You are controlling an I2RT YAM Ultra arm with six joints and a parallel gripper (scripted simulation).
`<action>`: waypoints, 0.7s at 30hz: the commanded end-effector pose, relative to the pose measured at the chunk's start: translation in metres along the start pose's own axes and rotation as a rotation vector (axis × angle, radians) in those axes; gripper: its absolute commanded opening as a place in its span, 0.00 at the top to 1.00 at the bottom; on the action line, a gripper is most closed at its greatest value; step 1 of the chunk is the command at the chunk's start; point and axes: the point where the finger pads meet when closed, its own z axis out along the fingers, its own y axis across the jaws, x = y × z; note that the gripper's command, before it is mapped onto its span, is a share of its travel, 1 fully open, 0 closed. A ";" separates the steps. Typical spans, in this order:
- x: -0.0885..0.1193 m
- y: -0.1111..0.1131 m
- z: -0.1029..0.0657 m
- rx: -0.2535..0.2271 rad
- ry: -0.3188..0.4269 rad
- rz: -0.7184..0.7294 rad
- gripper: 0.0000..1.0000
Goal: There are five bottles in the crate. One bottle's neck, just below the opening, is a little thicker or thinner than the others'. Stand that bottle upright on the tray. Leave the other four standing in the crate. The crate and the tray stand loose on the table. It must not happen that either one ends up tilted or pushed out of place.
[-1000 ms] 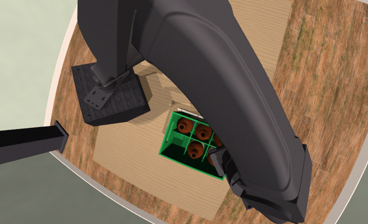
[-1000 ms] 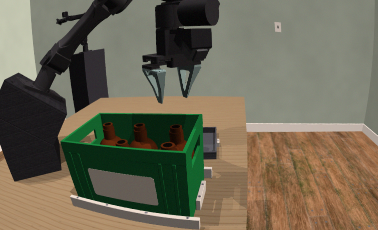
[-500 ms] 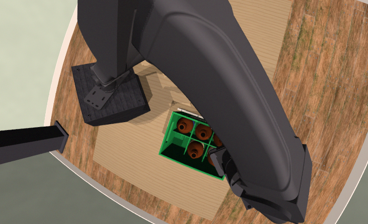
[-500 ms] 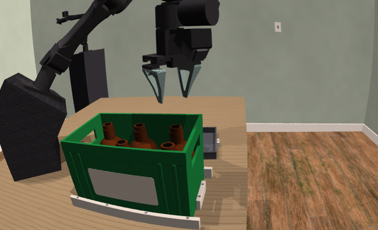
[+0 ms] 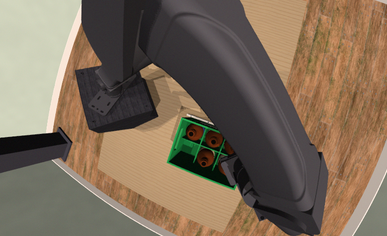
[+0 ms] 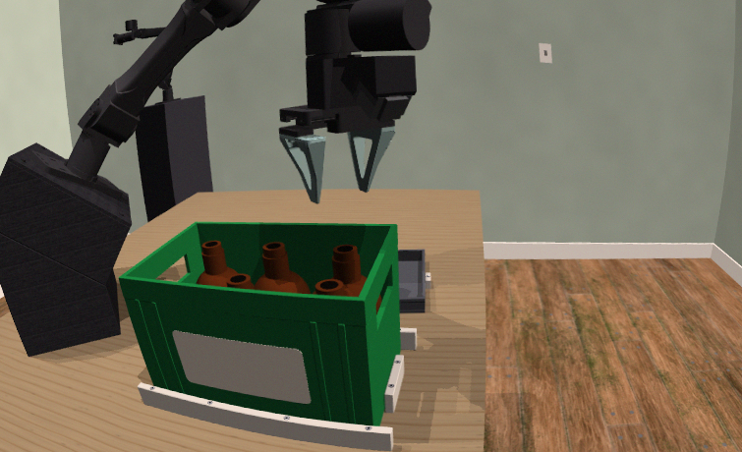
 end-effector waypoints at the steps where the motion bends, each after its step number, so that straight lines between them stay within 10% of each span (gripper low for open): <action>1: -0.016 0.003 -0.019 -0.012 -0.070 -0.006 0.39; 21: -0.008 -0.007 0.013 0.006 -0.018 0.018 0.39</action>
